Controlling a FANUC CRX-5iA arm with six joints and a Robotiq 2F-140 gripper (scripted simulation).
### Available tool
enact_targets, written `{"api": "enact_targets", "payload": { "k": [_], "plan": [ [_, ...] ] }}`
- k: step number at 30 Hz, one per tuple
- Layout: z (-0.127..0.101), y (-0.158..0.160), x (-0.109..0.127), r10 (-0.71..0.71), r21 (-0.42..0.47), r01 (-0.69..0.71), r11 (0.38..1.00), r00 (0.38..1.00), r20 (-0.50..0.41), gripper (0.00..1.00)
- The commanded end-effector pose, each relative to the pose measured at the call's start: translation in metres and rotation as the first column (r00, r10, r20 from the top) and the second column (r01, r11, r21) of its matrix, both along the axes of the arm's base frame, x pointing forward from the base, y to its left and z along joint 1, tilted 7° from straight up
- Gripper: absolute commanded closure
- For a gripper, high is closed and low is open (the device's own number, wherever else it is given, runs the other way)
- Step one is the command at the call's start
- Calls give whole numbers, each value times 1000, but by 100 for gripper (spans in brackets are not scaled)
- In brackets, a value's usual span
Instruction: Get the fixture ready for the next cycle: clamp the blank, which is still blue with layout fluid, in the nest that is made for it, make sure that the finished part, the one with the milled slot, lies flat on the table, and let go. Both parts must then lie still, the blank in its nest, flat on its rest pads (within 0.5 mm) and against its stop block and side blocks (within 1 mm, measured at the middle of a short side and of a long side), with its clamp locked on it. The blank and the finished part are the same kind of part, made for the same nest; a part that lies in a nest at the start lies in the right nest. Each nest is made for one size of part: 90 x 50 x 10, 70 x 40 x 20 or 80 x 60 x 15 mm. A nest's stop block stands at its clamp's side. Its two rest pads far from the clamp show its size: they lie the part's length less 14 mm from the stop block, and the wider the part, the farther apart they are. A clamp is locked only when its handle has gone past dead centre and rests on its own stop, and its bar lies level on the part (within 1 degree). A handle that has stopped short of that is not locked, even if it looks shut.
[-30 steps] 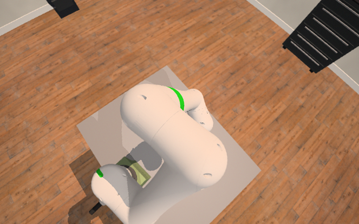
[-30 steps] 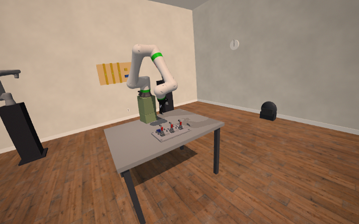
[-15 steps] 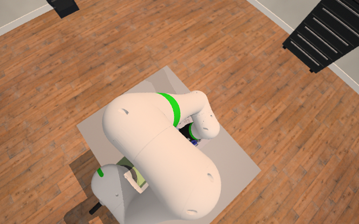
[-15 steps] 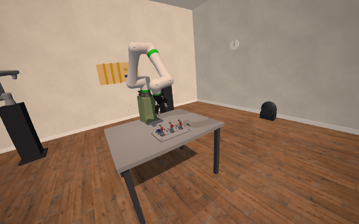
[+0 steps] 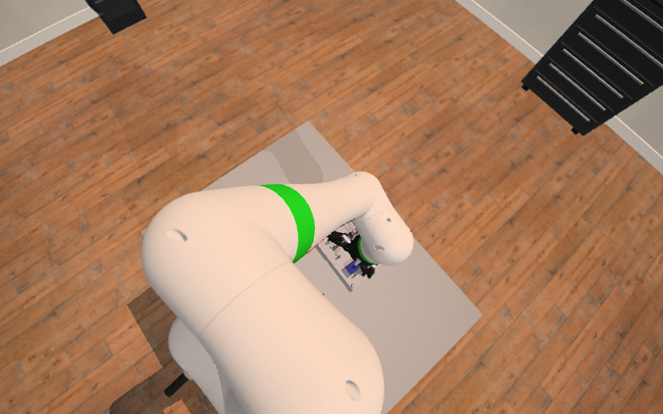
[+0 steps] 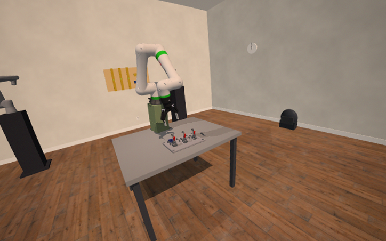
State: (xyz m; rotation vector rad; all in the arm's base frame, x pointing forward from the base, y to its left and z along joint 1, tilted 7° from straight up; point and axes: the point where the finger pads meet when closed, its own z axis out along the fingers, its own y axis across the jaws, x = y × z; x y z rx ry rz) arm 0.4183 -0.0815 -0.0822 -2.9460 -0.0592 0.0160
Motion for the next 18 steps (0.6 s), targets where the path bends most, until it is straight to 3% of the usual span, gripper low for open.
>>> {"api": "enact_targets", "payload": {
  "k": [1,7,14,15,18],
  "plan": [
    [2,-20,14,-61,-64,64,996,997,42,0],
    [8,-52,40,-158,-147,176,973,979,126,0],
    [9,-55,43,-168,-155,189,970,976,137,0],
    [9,-55,43,-168,-155,189,970,976,137,72],
    [9,-55,43,-168,-155,189,970,976,137,72]
  ]
}}
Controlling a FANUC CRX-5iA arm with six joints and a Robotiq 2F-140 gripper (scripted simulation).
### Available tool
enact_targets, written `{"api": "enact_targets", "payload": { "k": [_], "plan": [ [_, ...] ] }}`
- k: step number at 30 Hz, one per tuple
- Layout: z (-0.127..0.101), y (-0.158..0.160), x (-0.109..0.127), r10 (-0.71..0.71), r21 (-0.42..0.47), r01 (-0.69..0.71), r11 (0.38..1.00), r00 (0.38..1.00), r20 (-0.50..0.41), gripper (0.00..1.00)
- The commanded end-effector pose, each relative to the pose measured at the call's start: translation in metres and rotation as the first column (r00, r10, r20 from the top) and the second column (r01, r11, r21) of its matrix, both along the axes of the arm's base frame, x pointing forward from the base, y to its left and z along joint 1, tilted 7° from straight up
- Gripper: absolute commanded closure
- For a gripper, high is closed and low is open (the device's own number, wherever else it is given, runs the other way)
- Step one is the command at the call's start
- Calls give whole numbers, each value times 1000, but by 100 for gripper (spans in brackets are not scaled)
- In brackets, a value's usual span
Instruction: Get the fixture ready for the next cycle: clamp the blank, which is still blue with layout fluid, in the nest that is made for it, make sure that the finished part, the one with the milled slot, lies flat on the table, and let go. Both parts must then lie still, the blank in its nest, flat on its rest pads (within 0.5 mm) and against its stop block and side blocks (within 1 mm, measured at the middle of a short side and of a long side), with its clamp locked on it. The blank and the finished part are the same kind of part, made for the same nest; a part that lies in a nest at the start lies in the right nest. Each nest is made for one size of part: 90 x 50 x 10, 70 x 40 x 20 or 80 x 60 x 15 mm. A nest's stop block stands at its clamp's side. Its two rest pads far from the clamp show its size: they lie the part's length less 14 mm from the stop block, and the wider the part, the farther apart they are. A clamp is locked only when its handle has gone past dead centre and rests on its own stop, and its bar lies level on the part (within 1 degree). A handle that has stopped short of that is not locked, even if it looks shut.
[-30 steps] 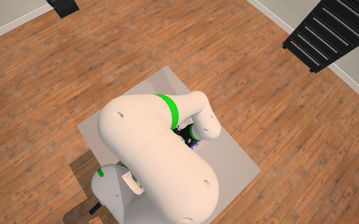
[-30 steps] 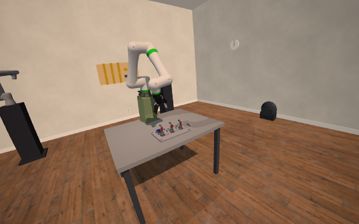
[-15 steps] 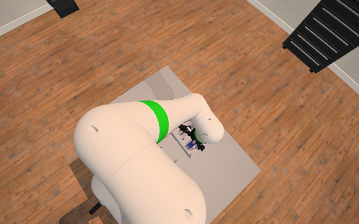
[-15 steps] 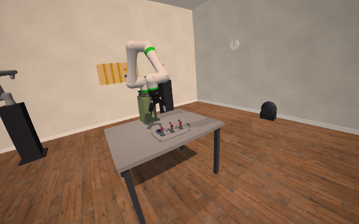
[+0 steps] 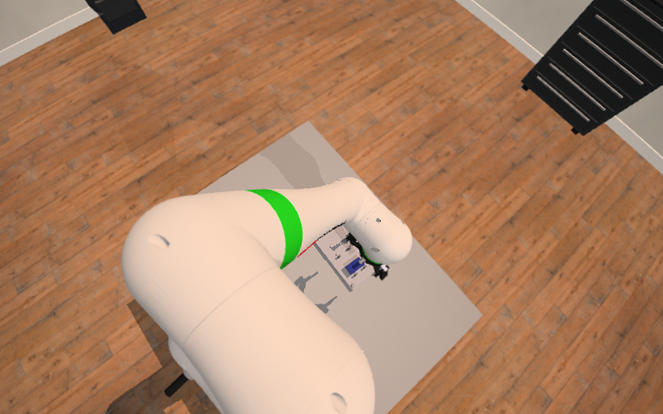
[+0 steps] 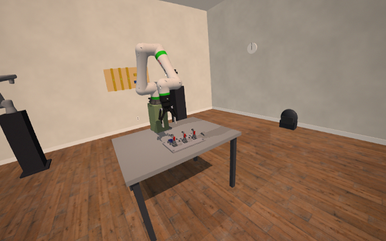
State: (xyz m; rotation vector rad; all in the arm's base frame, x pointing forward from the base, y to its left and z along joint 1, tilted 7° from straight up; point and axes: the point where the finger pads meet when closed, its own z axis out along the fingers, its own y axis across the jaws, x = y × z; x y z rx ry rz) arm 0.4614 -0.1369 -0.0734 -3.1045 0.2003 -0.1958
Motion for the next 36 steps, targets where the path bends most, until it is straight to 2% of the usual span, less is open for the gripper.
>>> {"api": "enact_targets", "payload": {
  "k": [1,30,31,36],
  "plan": [
    [0,0,0,0,0,0,1000,1000,0,72],
    [0,0,0,0,0,0,1000,1000,0,72],
    [0,0,0,0,0,0,1000,1000,0,100],
    [0,0,0,0,0,0,1000,1000,0,100]
  ]
}}
